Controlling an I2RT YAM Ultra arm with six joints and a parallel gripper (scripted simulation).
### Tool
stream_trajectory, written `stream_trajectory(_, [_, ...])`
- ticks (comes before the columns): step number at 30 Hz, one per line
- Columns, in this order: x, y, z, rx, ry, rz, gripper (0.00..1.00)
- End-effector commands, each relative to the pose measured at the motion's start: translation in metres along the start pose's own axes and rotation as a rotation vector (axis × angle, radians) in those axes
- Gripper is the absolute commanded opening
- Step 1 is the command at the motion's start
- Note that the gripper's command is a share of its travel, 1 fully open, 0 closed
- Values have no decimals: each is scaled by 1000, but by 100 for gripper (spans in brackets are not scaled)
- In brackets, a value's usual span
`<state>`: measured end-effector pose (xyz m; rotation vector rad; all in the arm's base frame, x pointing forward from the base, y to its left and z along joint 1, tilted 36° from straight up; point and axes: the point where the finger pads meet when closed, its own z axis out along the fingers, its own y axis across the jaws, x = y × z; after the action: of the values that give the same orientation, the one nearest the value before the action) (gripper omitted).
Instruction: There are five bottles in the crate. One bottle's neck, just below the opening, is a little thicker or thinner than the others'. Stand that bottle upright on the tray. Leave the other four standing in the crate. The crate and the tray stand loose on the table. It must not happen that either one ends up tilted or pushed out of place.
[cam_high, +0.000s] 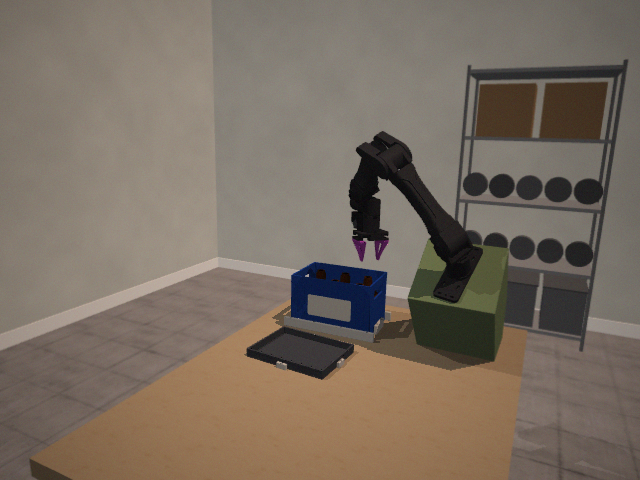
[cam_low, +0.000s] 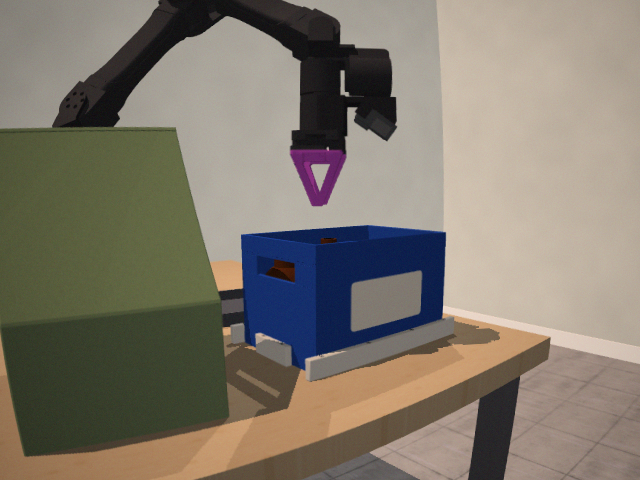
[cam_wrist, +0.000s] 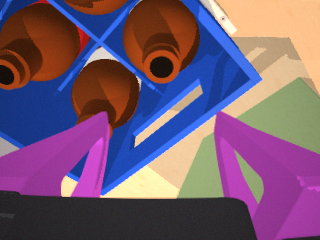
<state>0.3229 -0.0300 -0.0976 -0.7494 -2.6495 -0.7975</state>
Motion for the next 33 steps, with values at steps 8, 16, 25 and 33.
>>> stream_trajectory(8, [-14,0,-8,-15,-48,-6,61])
stream_trajectory(16, [-5,0,7,-9,-16,1,61])
stream_trajectory(25, [-4,0,17,-9,-12,0,61])
stream_trajectory(33, [-4,-1,28,-7,-8,2,61])
